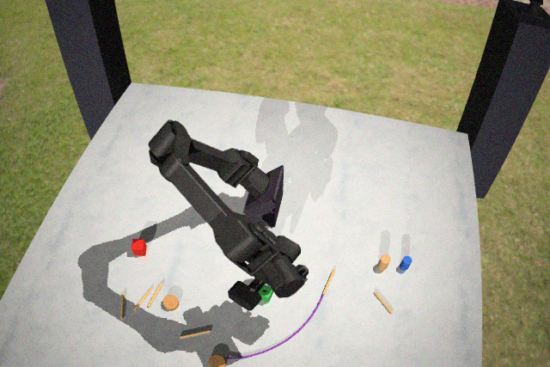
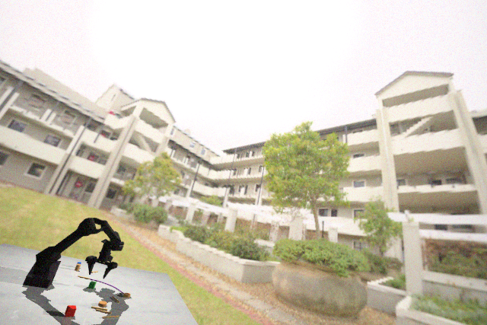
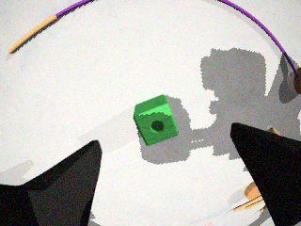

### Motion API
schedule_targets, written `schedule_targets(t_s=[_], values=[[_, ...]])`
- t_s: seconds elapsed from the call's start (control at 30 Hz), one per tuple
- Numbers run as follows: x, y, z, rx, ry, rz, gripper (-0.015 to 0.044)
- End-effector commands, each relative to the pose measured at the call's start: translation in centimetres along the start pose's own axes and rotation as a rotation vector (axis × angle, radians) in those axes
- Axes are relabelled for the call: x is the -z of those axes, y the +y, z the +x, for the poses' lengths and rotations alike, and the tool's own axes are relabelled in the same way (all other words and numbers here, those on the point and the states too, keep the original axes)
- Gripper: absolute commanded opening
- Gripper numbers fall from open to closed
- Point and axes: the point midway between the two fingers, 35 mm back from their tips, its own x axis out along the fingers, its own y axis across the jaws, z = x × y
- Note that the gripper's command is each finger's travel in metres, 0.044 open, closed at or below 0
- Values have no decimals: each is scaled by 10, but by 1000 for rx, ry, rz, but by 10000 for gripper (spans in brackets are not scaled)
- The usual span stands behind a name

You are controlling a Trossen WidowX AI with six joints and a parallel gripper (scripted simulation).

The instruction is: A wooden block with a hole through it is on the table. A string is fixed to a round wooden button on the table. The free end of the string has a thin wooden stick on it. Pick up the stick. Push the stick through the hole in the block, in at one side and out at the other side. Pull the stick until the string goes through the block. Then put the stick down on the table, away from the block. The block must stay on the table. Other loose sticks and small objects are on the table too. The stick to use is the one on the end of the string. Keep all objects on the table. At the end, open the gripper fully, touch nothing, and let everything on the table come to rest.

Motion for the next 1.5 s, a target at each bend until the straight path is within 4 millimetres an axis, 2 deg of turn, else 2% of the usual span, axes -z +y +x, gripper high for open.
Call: schedule_targets(t_s=[0.0,0.43,0.93,1.03,1.43,1.47], values=[[2,1,-3,1,2,462,440],[5,3,-9,1,1,1742,440],[8,5,-14,3,1,2787,440],[9,5,-15,3,1,2873,440],[9,5,-15,3,1,2873,440],[9,5,-15,3,1,2873,414]])
